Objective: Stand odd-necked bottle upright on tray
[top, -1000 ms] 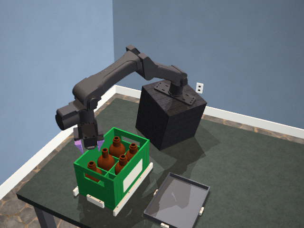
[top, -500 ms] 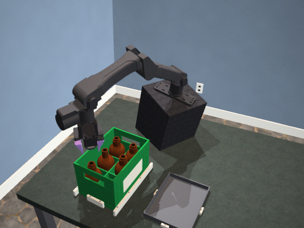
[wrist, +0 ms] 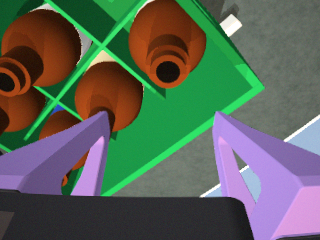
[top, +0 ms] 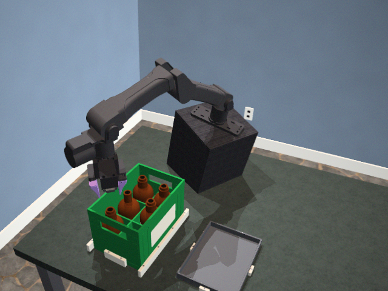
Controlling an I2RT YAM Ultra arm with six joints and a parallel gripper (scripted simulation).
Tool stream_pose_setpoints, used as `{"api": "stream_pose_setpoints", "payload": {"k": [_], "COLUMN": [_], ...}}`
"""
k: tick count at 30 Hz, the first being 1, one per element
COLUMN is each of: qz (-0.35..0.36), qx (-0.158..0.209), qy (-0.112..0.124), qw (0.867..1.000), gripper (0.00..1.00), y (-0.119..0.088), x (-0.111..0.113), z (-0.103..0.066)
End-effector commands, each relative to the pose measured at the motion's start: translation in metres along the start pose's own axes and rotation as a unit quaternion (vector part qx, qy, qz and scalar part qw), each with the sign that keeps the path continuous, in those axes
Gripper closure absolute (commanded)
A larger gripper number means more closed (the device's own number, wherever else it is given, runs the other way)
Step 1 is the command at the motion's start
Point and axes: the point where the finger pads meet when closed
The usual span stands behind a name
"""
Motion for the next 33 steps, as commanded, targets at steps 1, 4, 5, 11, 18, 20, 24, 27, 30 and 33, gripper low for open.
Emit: {"api": "stream_pose_setpoints", "payload": {"k": [1, 4, 5, 11, 18, 20, 24, 27, 30, 33], "qz": [-0.004, -0.003, -0.003, 0.001, 0.002, 0.0, 0.002, 0.003, 0.001, 0.001], "qx": [-0.021, -0.019, -0.018, -0.012, -0.009, -0.009, -0.01, -0.01, -0.01, -0.01], "qy": [-0.029, -0.023, -0.02, -0.009, -0.002, -0.003, -0.005, -0.004, -0.004, -0.004], "qw": [0.999, 1.0, 1.0, 1.0, 1.0, 1.0, 1.0, 1.0, 1.0, 1.0], "gripper": [0.39, 0.39, 0.39, 0.39, 0.39, 0.39, 0.39, 0.39, 0.39, 0.39], "y": [0.011, 0.01, 0.01, 0.006, 0.004, 0.005, 0.004, 0.003, 0.005, 0.005], "x": [-0.013, -0.011, -0.011, -0.003, -0.002, -0.002, -0.003, -0.004, -0.003, -0.003], "z": [-0.018, -0.009, -0.005, 0.004, 0.018, 0.02, 0.024, 0.028, 0.031, 0.032]}}
Point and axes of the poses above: the point where the finger pads meet when closed, its own z axis out along the fingers, its own x axis across the jaws, y = z × x, and after that the axes turned 2 degrees about -z, right-handed
